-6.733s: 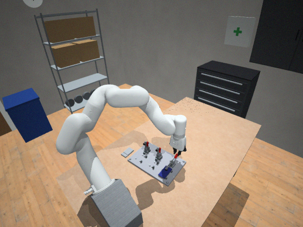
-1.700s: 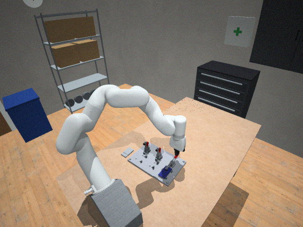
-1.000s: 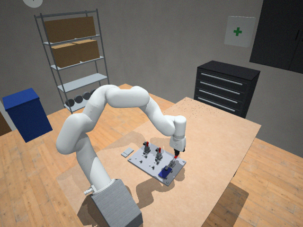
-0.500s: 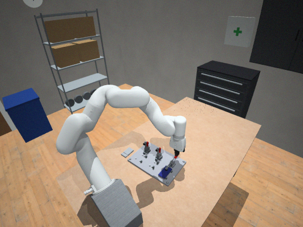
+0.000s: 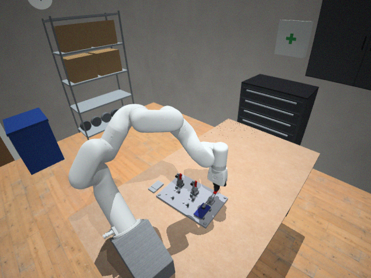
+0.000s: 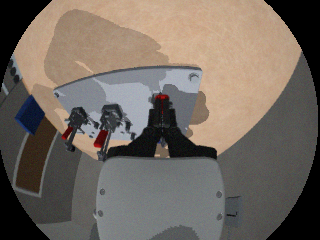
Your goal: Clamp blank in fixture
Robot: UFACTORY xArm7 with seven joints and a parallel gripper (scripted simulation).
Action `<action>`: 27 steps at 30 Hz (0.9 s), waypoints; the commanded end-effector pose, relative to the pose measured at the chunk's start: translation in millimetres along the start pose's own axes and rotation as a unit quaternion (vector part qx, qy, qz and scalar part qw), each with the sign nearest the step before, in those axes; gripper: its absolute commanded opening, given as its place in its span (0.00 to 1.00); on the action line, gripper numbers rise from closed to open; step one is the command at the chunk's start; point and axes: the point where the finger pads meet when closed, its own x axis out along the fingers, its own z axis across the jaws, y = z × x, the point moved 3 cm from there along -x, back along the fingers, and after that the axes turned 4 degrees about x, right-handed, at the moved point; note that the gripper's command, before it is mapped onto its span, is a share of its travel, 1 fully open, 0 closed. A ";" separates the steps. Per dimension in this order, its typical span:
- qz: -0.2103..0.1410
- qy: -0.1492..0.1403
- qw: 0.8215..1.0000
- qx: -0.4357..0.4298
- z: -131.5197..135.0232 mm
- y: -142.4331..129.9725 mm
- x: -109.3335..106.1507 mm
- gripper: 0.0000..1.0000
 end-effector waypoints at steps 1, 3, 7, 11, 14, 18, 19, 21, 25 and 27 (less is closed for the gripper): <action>0.002 -0.001 1.000 0.000 1.2 1.1 -1.9 0.00; 0.002 -0.001 1.000 0.000 1.2 1.1 -1.9 0.00; 0.002 -0.001 1.000 0.000 1.2 1.1 -0.9 0.00; 0.002 -0.001 1.000 0.000 1.2 1.1 0.1 0.00; 0.002 -0.001 1.000 0.000 1.2 1.1 0.1 0.00; 0.002 -0.001 1.000 0.000 1.2 1.1 0.1 0.00; 0.002 -0.001 1.000 0.000 1.2 1.1 0.1 0.00; 0.002 -0.001 1.000 0.000 1.2 1.1 0.1 0.00; 0.002 -0.001 1.000 0.000 1.2 1.1 1.1 0.00; 0.002 -0.001 1.000 0.000 1.2 1.1 1.9 0.00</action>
